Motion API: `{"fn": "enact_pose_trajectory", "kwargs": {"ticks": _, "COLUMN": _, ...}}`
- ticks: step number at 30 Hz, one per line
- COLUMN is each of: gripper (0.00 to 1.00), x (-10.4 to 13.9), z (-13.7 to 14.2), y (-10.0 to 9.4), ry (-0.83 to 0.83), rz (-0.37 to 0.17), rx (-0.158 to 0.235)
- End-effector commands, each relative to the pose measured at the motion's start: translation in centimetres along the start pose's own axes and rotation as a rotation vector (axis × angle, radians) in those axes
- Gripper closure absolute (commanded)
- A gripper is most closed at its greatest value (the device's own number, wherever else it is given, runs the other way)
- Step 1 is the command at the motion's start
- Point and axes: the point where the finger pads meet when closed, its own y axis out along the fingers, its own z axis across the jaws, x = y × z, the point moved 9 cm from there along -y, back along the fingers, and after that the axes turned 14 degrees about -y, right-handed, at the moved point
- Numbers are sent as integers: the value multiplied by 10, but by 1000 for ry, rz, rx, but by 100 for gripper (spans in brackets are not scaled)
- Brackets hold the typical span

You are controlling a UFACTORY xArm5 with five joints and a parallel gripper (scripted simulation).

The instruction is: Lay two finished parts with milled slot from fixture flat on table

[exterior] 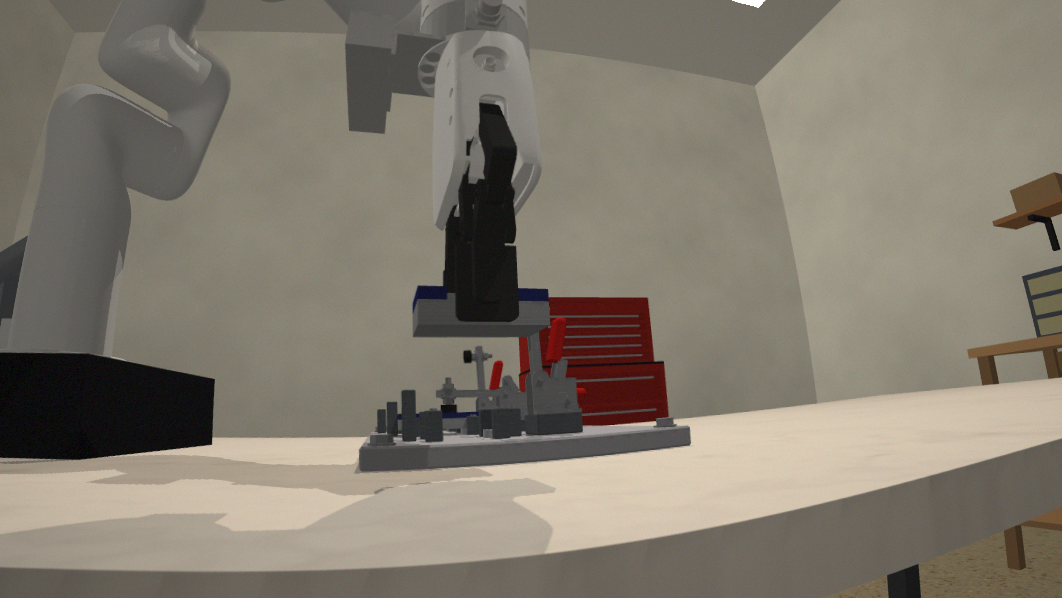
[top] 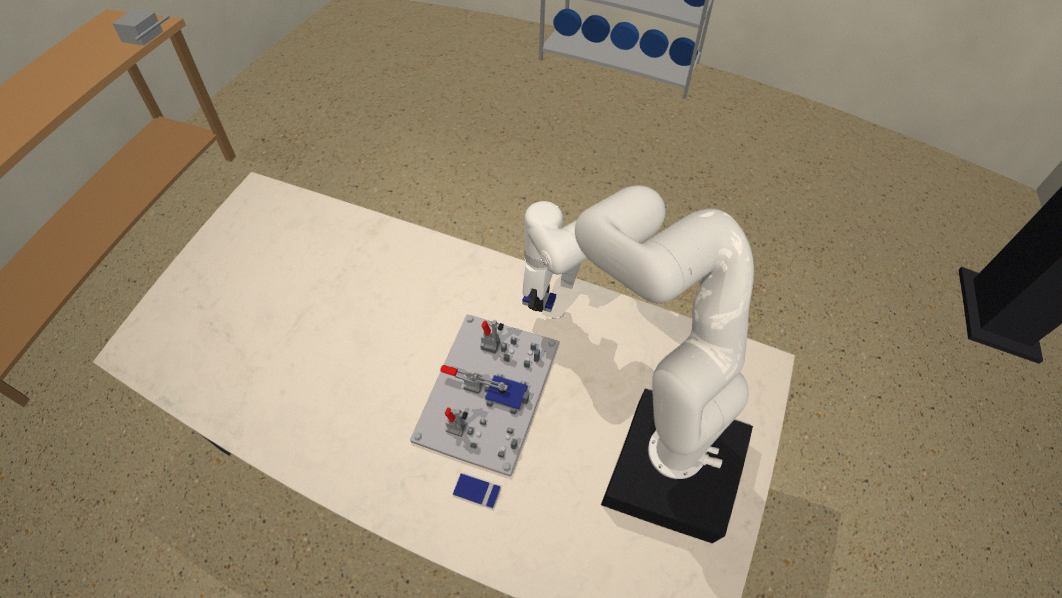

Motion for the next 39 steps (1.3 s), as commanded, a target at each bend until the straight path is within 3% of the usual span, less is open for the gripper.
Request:
{"fn": "enact_pose_trajectory", "kwargs": {"ticks": 1, "gripper": 100, "x": 1, "z": -1, "y": 7, "ry": 0, "rz": -2, "rx": -3}}
{"fn": "enact_pose_trajectory", "kwargs": {"ticks": 17, "gripper": 100, "x": 1, "z": -1, "y": 44, "ry": 0, "rz": -2, "rx": -3}}
{"fn": "enact_pose_trajectory", "kwargs": {"ticks": 39, "gripper": 100, "x": 0, "z": -2, "y": 68, "ry": 0, "rz": -2, "rx": -3}}
